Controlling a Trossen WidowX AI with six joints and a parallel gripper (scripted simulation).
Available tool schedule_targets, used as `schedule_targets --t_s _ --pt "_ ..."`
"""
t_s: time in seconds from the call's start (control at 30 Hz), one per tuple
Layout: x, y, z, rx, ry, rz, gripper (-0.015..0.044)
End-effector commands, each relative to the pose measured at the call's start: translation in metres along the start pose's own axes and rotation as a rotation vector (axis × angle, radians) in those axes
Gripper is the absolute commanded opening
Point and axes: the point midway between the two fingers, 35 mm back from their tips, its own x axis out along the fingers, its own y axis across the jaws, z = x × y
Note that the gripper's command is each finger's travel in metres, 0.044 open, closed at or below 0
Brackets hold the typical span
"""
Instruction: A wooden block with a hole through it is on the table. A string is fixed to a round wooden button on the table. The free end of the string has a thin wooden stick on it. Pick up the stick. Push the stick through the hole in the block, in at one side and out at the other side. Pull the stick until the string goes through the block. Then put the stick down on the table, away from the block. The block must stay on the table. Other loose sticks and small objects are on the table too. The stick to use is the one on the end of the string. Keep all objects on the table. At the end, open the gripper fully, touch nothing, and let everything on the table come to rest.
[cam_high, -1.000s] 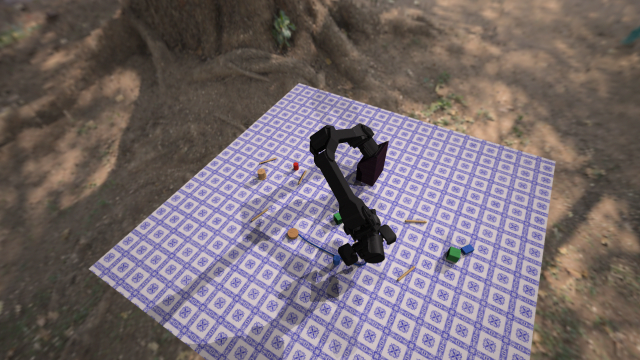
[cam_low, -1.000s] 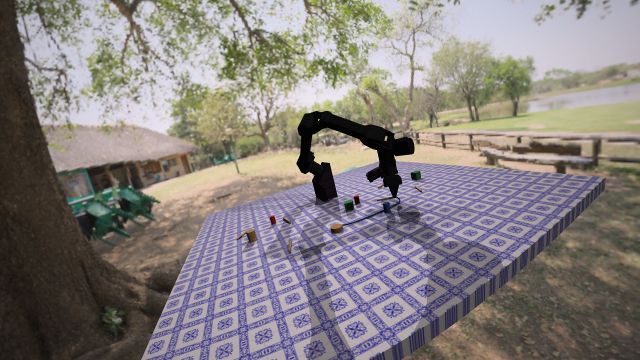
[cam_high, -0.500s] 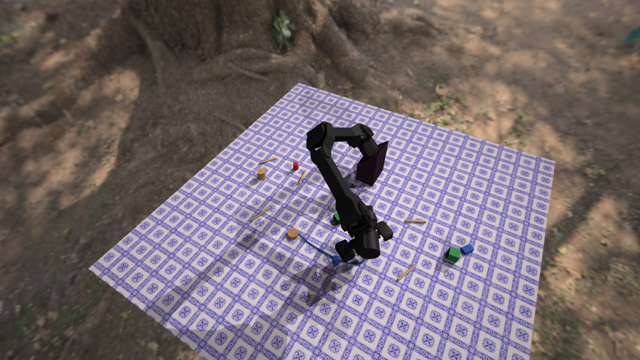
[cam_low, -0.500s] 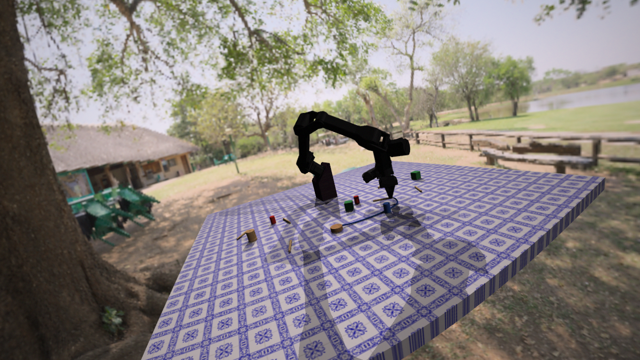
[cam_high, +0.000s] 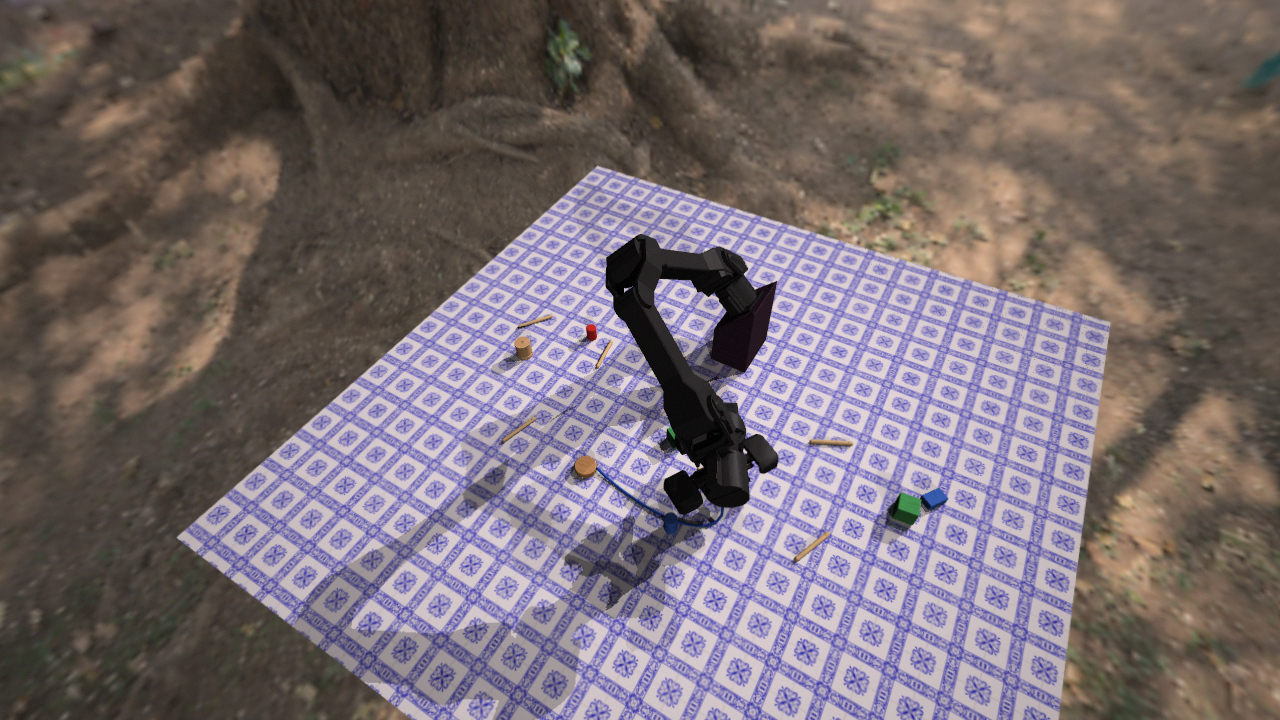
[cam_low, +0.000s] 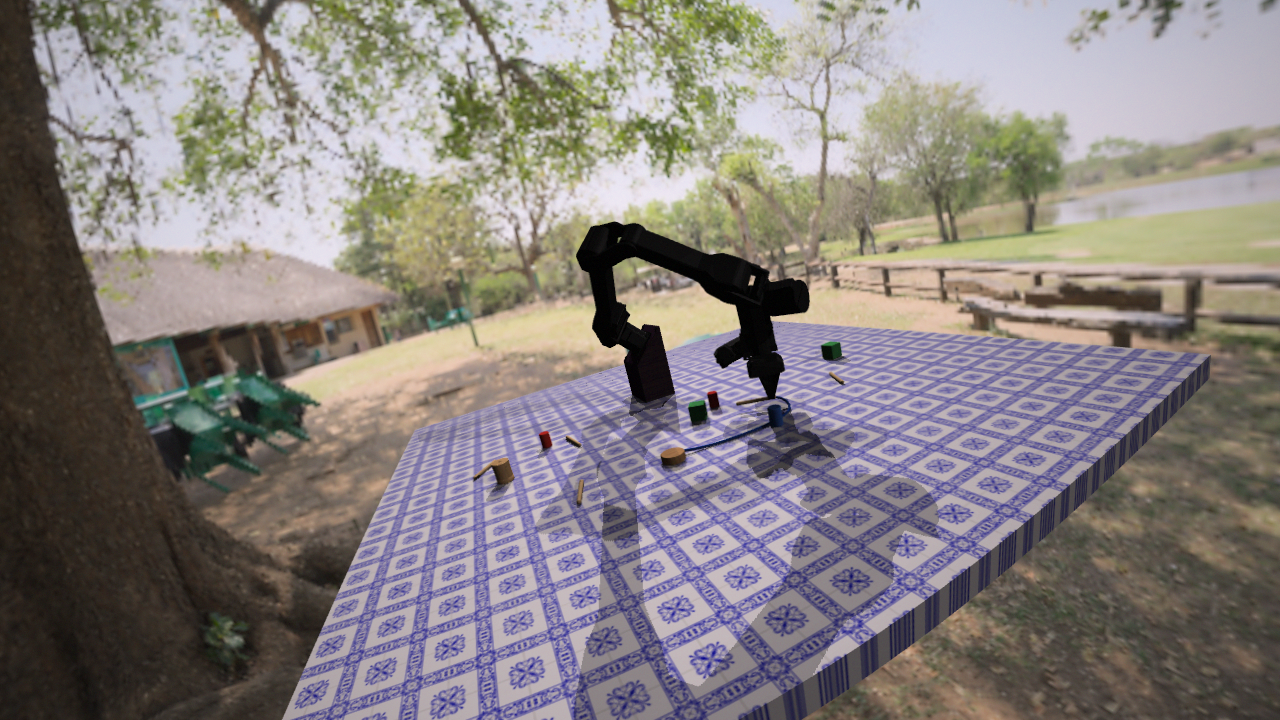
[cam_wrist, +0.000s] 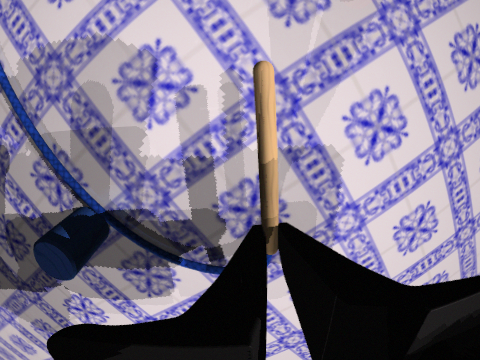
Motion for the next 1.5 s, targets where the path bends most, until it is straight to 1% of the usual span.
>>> schedule_targets --t_s 0.0,1.47 --pt "0.001 0.0 0.007 -0.002 -0.005 0.0 0.0" --pt "0.002 -0.004 0.062 -0.004 -0.003 0.0 0.0"
